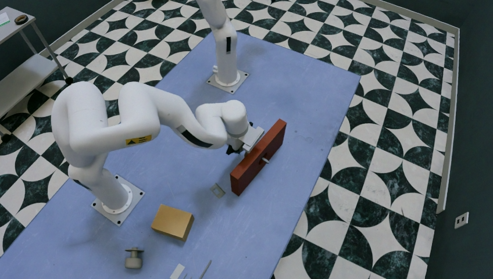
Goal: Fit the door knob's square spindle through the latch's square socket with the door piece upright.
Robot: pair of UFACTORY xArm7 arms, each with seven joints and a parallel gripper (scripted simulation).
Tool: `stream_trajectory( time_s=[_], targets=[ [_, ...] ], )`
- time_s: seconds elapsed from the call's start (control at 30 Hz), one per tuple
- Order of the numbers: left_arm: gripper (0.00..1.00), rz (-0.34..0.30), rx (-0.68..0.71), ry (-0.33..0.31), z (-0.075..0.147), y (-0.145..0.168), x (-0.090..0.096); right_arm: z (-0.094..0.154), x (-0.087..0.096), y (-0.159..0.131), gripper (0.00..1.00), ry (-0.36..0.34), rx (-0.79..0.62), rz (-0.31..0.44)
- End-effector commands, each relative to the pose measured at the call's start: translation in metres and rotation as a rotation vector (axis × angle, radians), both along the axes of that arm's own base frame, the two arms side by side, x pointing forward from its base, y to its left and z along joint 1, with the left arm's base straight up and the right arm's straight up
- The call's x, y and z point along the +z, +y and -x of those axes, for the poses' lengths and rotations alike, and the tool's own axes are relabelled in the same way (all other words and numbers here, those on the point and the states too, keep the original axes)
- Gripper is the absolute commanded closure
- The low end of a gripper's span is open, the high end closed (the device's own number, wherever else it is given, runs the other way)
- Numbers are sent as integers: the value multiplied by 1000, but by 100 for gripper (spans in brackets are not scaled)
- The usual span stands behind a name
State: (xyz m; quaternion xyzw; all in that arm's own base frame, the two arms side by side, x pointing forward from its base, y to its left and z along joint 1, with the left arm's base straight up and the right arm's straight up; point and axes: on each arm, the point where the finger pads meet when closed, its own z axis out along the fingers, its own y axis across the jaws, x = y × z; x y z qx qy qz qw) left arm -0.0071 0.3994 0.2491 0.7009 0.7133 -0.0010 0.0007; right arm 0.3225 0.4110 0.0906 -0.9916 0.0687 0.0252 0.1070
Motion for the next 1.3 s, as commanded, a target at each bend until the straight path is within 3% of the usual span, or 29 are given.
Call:
stream_trajectory(
  time_s=[0.0,1.27],
  targets=[
    [0,-2,0,0,0,1,1,-1,1,1,39,-2,0,-2],
    [0,-2,0,0,0,1,1,-8,1,0,39,-3,0,-2]
  ],
)
